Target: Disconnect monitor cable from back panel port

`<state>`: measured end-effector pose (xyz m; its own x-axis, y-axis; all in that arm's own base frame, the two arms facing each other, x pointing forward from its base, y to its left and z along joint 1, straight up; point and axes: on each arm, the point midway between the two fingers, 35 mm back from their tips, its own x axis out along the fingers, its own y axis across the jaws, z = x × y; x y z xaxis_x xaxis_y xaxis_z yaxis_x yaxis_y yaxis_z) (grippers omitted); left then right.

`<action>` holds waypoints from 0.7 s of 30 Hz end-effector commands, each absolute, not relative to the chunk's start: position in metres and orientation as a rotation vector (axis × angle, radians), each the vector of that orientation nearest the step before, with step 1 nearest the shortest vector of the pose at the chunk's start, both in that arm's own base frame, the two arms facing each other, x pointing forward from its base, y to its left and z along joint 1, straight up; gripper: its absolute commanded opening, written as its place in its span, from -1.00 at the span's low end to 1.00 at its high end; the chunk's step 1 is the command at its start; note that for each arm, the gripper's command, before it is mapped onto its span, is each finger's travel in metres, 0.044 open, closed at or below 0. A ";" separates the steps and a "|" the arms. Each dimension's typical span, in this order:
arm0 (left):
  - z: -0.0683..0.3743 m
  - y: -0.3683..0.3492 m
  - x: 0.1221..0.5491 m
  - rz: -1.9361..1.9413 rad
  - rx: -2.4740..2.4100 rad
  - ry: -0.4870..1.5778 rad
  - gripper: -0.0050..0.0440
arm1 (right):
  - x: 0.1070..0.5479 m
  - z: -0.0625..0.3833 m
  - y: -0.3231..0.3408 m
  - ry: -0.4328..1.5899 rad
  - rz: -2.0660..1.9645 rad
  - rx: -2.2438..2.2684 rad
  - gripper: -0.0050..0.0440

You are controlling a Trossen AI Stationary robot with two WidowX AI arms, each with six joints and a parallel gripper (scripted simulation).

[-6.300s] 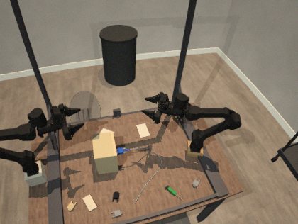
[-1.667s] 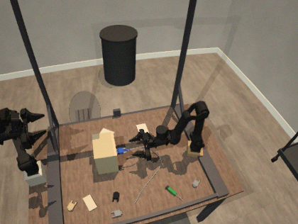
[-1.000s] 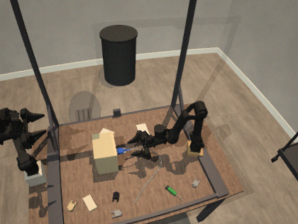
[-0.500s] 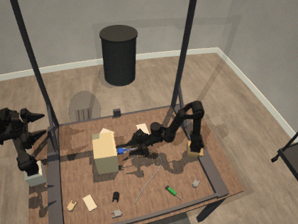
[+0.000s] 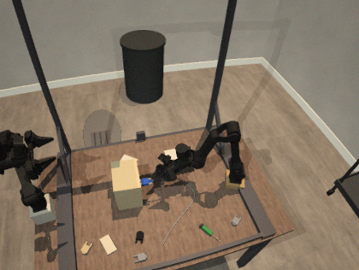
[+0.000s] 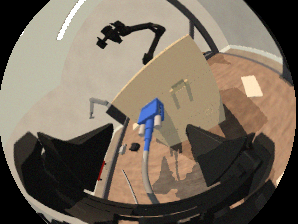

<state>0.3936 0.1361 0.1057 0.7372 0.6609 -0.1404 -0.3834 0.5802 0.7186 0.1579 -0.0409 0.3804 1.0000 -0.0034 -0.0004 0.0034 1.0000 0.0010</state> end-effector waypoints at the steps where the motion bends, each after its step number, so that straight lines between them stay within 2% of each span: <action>1: 0.113 0.135 0.400 0.664 0.803 0.447 1.00 | 0.158 0.384 -0.039 -0.001 0.000 -0.006 1.00; 21: 0.113 0.126 0.407 0.738 1.133 0.668 1.00 | 0.158 0.384 -0.039 -0.001 0.000 -0.006 1.00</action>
